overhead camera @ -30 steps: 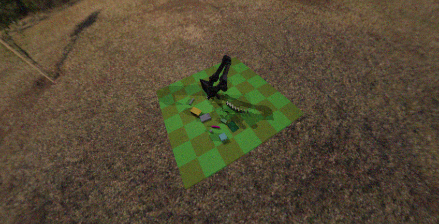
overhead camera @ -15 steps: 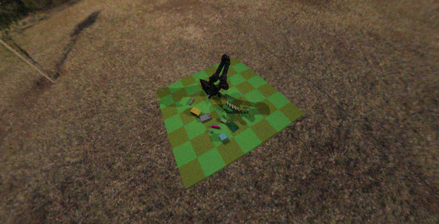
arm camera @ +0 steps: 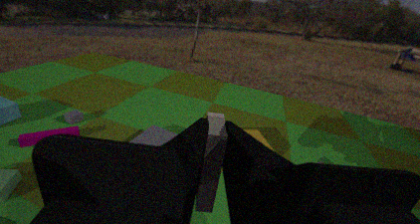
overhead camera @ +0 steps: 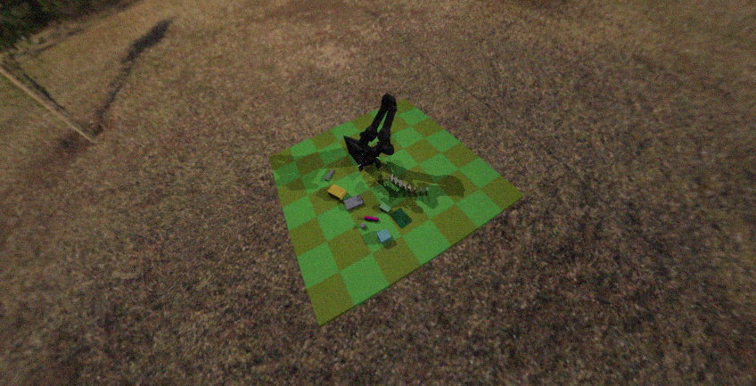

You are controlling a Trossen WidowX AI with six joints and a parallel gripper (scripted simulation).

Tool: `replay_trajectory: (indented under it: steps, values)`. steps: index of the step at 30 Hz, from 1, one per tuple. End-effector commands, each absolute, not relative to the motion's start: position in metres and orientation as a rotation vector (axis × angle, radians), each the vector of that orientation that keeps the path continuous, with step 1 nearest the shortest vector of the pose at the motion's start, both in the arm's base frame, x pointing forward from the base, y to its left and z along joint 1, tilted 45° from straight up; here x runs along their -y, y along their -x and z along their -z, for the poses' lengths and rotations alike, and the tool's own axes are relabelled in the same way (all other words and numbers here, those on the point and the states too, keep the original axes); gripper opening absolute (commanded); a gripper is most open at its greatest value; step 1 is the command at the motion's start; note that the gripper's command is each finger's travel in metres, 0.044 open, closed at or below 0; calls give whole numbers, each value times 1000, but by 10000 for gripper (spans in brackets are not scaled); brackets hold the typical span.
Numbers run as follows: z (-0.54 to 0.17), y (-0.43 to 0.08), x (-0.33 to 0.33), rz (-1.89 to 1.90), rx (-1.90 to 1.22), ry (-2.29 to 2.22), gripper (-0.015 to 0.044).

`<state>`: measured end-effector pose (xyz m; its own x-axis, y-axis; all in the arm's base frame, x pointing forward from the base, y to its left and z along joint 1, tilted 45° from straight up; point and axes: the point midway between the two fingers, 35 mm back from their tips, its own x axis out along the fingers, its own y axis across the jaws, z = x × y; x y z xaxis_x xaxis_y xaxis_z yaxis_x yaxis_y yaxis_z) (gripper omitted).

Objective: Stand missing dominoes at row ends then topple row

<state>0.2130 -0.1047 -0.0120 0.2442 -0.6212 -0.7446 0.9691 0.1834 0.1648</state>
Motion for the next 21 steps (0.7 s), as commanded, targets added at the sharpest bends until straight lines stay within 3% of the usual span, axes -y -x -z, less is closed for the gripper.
replay_trajectory:
  steps: [1,21]
  values:
    - [17,-215,100,1222,-599,-715,27]
    - [61,-220,62,1222,-614,-721,27]
